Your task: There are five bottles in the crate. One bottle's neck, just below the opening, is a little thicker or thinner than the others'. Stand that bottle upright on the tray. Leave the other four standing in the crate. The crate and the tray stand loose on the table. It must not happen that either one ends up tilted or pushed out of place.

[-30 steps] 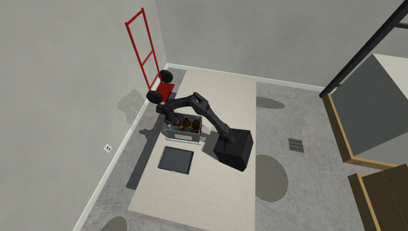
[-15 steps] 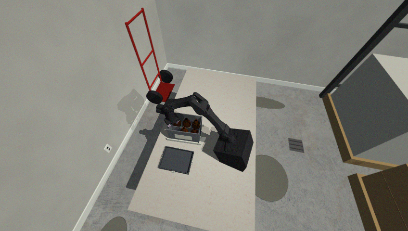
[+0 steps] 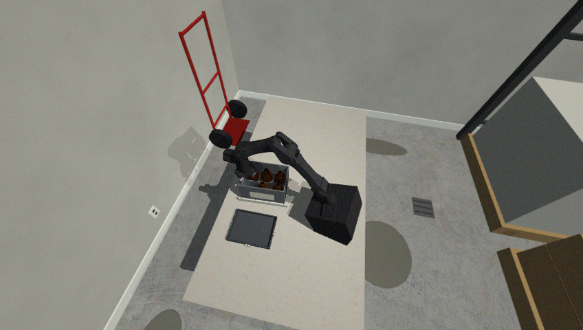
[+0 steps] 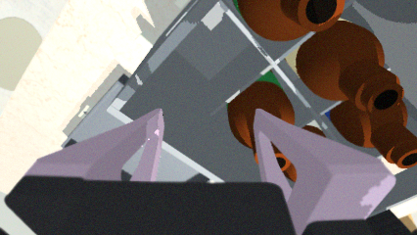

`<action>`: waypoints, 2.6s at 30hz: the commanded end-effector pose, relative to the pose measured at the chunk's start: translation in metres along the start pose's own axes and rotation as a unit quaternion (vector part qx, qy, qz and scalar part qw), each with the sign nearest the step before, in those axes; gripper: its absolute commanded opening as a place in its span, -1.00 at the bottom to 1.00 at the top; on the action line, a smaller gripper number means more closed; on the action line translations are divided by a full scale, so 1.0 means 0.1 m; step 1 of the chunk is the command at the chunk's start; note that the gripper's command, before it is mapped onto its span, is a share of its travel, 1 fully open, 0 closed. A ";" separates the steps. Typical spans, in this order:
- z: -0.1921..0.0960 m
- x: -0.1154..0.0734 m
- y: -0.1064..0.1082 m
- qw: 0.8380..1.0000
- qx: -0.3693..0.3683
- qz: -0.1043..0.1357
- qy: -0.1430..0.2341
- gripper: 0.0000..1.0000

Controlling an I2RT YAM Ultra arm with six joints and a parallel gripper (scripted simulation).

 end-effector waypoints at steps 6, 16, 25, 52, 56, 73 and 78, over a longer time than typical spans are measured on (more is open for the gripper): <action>0.04 -0.02 -0.01 1.000 0.000 0.004 -0.007 0.21; 0.04 -0.02 0.01 1.000 -0.002 0.005 -0.007 0.21; 0.04 -0.02 0.01 1.000 -0.002 0.005 -0.008 0.21; 0.04 -0.02 0.01 1.000 -0.002 0.005 -0.008 0.21; 0.04 -0.02 0.01 1.000 -0.002 0.005 -0.008 0.21; 0.01 0.10 -0.04 1.000 -0.002 -0.003 -0.001 0.21; 0.05 0.08 -0.02 1.000 0.000 0.004 -0.008 0.21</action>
Point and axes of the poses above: the point where the finger pads meet when closed, its own x axis out along the fingers, its own y axis across the jaws, z = x × y, the point moved 1 cm from there along -x, back along the fingers, and after that the axes turned 9 degrees about x, right-handed, at the moved point
